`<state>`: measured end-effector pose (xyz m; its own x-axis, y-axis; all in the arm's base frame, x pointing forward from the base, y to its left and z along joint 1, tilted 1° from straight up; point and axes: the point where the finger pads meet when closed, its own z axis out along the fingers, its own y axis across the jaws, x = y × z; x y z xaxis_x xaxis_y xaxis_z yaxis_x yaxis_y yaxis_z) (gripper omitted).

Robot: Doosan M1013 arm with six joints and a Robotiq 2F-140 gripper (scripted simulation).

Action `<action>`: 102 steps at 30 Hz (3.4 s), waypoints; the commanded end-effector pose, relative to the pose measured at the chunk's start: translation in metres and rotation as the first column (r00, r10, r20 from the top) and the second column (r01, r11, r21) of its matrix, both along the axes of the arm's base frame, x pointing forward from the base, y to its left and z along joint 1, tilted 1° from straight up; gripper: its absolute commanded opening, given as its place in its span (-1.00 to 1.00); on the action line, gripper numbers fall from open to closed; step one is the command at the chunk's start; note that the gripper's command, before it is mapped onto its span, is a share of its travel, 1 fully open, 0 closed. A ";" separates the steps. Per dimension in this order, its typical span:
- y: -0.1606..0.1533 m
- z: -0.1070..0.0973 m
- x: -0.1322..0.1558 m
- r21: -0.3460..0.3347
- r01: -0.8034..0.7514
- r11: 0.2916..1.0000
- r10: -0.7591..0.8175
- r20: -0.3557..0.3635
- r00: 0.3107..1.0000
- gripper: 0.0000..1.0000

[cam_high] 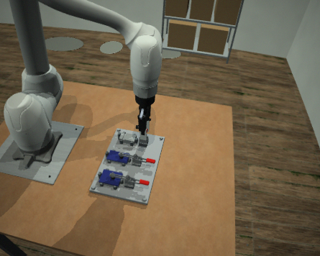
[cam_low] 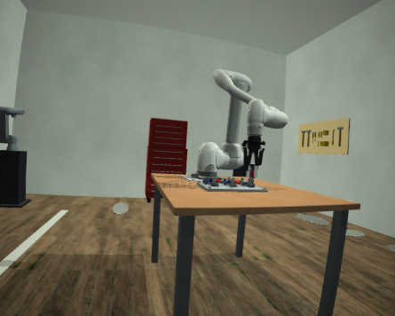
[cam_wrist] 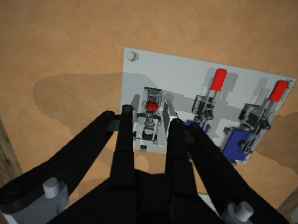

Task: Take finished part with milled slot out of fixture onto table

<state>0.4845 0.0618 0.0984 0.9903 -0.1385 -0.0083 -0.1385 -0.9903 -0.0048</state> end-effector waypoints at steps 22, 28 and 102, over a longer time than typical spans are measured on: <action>0.000 0.000 0.000 0.000 0.000 1.000 0.000 0.000 1.000 -0.44; 0.000 0.002 0.000 0.000 0.000 1.000 0.000 0.000 1.000 -0.44; 0.000 0.046 0.000 0.000 0.000 1.000 0.000 0.000 1.000 0.16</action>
